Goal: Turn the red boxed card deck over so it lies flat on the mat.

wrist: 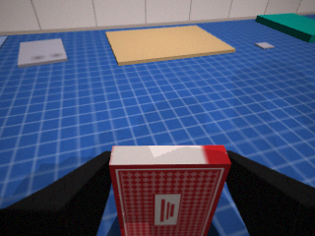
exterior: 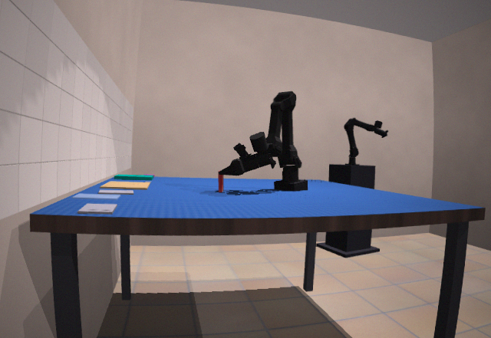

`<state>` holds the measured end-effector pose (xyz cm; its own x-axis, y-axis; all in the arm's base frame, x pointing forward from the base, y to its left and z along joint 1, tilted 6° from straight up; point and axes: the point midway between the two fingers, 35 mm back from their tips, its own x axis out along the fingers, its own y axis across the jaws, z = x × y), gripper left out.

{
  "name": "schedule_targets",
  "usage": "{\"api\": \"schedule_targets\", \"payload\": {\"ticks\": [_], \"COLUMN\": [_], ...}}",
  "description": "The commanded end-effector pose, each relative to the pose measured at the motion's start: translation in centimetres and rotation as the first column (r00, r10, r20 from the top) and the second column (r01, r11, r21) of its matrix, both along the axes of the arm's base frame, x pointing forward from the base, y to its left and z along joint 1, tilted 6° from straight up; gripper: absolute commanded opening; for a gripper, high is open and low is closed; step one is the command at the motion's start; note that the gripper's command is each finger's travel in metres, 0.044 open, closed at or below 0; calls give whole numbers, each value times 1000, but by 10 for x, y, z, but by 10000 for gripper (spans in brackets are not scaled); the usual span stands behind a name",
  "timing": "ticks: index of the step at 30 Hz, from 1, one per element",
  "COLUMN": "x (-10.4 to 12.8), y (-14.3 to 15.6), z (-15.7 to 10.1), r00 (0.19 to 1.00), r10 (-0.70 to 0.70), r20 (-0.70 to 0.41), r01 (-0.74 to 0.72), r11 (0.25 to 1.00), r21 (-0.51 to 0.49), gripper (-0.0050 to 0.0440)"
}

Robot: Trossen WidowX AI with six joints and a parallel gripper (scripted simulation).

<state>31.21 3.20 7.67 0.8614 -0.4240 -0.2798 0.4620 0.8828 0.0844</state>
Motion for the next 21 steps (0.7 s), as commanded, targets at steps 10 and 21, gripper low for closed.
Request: {"api": "schedule_targets", "payload": {"ticks": [10, 21], "x": [-2, -6], "y": [5, 9], "z": [9, 9], "r00": [997, 997], "r10": [11, 17], "r20": [-74, -78], "r01": [-6, -11], "r11": [998, 997], "r21": [70, 71], "gripper": [291, 291]}}
